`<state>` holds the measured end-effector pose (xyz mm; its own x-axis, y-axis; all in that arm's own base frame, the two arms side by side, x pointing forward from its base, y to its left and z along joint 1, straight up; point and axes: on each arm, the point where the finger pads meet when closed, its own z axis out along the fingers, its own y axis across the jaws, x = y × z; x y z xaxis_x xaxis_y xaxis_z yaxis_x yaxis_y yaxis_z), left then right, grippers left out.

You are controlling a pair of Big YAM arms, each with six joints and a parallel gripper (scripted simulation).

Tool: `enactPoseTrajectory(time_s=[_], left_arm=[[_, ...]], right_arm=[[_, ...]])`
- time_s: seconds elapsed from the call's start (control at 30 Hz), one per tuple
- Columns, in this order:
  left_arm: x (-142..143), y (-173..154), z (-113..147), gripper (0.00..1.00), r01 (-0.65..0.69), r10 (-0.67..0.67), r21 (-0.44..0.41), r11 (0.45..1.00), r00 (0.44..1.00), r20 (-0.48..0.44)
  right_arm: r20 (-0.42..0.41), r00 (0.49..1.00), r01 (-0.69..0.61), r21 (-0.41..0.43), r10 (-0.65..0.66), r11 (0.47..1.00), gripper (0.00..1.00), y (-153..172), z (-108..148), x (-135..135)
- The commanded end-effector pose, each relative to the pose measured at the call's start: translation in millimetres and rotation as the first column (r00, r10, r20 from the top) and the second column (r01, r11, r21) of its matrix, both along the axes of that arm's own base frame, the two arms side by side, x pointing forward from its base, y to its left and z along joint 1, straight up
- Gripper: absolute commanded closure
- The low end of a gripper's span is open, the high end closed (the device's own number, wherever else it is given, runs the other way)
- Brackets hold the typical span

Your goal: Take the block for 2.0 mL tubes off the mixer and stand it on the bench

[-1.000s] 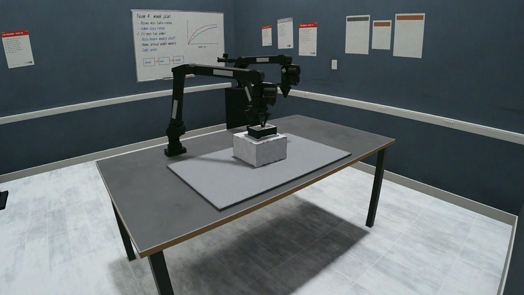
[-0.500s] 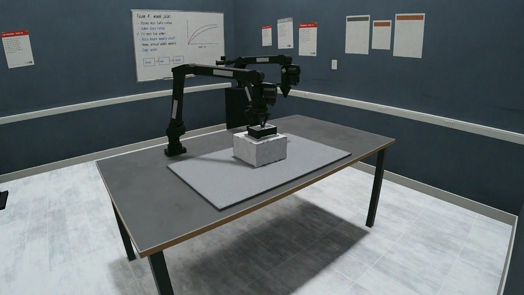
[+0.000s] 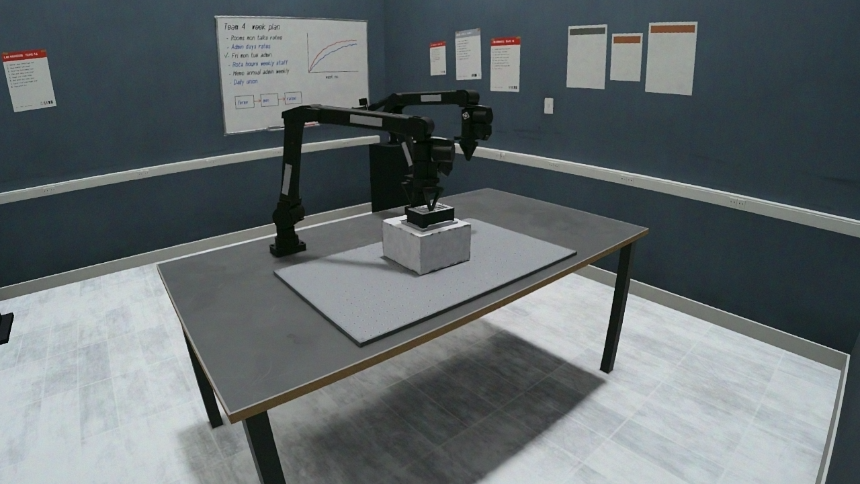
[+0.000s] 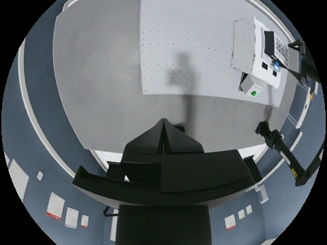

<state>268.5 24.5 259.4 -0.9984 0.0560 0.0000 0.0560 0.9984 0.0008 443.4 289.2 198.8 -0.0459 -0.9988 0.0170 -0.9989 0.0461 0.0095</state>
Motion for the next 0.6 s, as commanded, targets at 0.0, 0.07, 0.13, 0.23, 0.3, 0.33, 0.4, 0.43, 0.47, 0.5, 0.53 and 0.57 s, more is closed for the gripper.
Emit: enactPoseTrajectory(time_s=[0.0,0.07,0.13,0.23,0.3,0.33,0.4,0.43,0.47,0.5,0.53,0.57], left_arm=[[6.8,-0.8,2.4,1.0,0.008,-0.008,0.002,1.0,1.0,0.015],[6.8,-0.8,2.5,1.0,0.008,-0.008,0.002,1.0,1.0,0.015],[6.9,-0.9,2.6,1.0,0.008,-0.008,0.002,1.0,1.0,0.015],[6.9,-1.0,2.8,1.0,0.008,-0.008,0.002,1.0,1.0,0.016],[7.0,-1.0,2.9,1.0,0.008,-0.008,0.002,1.0,1.0,0.016],[7.0,-1.1,3.0,1.0,0.008,-0.008,0.002,1.0,1.0,0.017],[7.1,-1.1,3.1,1.0,0.008,-0.008,0.002,1.0,1.0,0.017],[7.1,-1.2,3.2,1.0,0.008,-0.008,0.002,1.0,1.0,0.017],[7.1,-1.2,3.3,1.0,0.008,-0.008,0.002,1.0,1.0,0.017],[7.1,-1.2,3.4,1.0,0.008,-0.008,0.002,1.0,1.0,0.018],[7.1,-1.3,3.4,1.0,0.008,-0.009,0.002,1.0,1.0,0.018],[7.2,-1.3,3.5,1.0,0.008,-0.009,0.002,1.0,1.0,0.018]], right_arm=[[-0.023,1.0,0.02,-0.018,-0.02,1.0,0.0,0.8,-24.7,6.1],[-0.022,1.0,0.02,-0.017,-0.02,1.0,0.0,1.1,-25.1,6.5],[-0.014,1.0,0.02,-0.012,-0.02,1.0,0.0,1.6,-20.5,7.3],[0.006,1.0,0.02,0.002,-0.02,1.0,0.0,3.3,-11.1,10.0],[0.014,1.0,0.02,0.007,-0.02,1.0,0.0,3.1,-8.3,9.8],[0.013,1.0,0.02,0.007,-0.02,1.0,0.0,2.3,-8.4,8.4],[0.012,1.0,0.02,0.006,-0.02,1.0,0.0,0.5,-8.8,5.7],[0.014,1.0,0.02,0.007,-0.02,1.0,0.0,0.1,-7.7,5.1],[0.016,1.0,0.02,0.009,-0.02,1.0,0.0,-0.3,-6.3,4.5],[0.015,1.0,0.019,0.008,-0.02,1.0,0.0,-1.2,-4.7,3.2],[0.015,1.0,0.019,0.008,-0.02,1.0,0.0,-1.9,-3.0,2.1],[0.018,1.0,0.019,0.01,-0.02,1.0,0.0,-2.1,-1.6,1.8]])
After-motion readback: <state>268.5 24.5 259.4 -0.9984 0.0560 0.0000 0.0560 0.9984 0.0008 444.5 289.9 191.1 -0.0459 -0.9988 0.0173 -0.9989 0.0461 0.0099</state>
